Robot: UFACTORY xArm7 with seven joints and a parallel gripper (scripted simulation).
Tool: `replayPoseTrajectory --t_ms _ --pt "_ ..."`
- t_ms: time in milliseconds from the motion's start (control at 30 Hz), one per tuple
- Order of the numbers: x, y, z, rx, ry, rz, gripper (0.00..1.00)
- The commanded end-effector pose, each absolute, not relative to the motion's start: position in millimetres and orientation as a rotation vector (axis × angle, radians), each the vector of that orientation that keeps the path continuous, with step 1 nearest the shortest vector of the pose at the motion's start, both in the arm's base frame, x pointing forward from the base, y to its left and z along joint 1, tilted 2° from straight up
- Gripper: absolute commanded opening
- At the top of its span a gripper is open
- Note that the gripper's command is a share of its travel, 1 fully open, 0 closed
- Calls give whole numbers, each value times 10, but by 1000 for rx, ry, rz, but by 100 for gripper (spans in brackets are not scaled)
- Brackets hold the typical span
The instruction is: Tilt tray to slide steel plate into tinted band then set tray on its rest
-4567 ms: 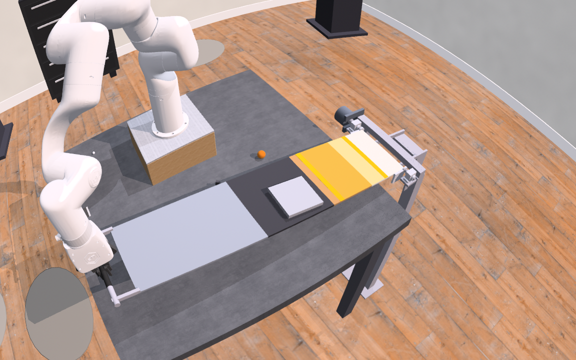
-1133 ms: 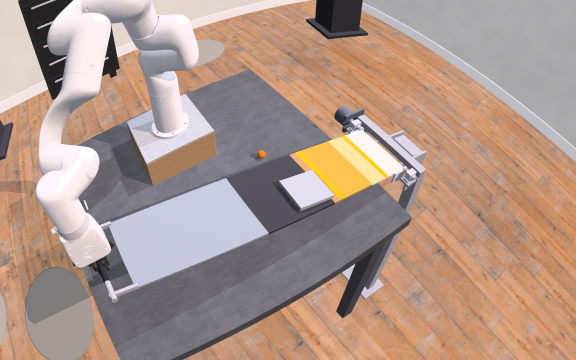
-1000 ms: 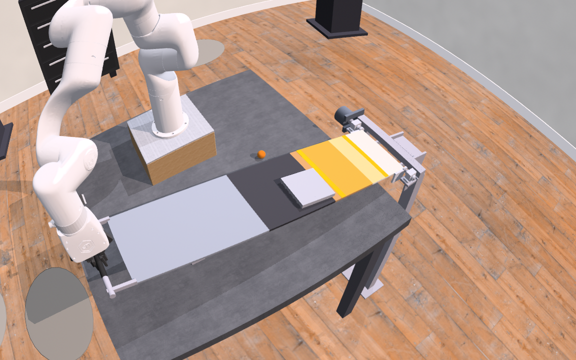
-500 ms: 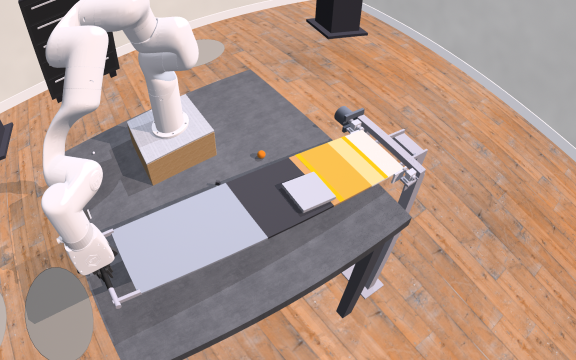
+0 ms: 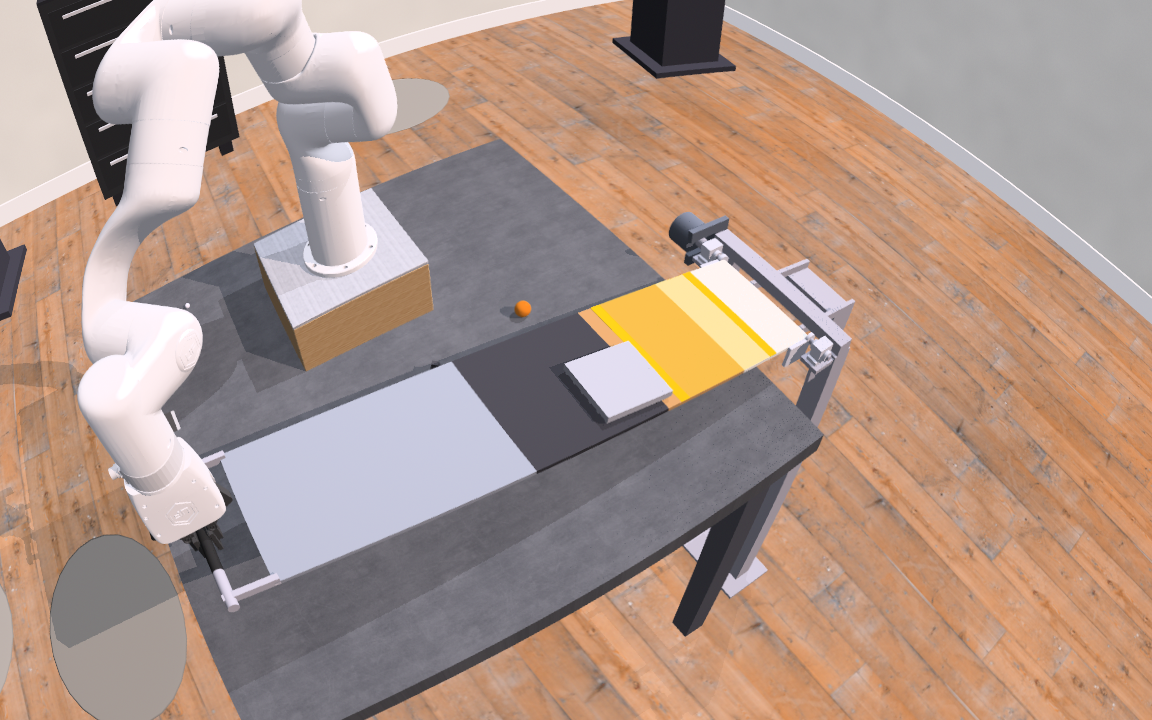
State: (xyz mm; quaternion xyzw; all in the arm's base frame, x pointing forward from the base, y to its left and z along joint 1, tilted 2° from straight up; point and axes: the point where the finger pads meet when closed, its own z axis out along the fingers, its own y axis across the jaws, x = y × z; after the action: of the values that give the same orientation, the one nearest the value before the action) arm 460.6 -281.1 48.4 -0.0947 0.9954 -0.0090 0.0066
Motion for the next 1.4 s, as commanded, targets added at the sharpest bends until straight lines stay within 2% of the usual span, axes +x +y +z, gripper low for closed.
replayPoseTrajectory --t_ms 0,300,500,700,1367 --pt "4622 -2817 519 -296 3110 -33 0" --pt "4622 -2816 526 -296 3110 -33 0" --pt "4582 -2674 1303 -296 3110 -33 0" --pt "4621 -2812 553 -296 3110 -33 0" --pt "4618 -2802 621 -296 3110 -33 0"
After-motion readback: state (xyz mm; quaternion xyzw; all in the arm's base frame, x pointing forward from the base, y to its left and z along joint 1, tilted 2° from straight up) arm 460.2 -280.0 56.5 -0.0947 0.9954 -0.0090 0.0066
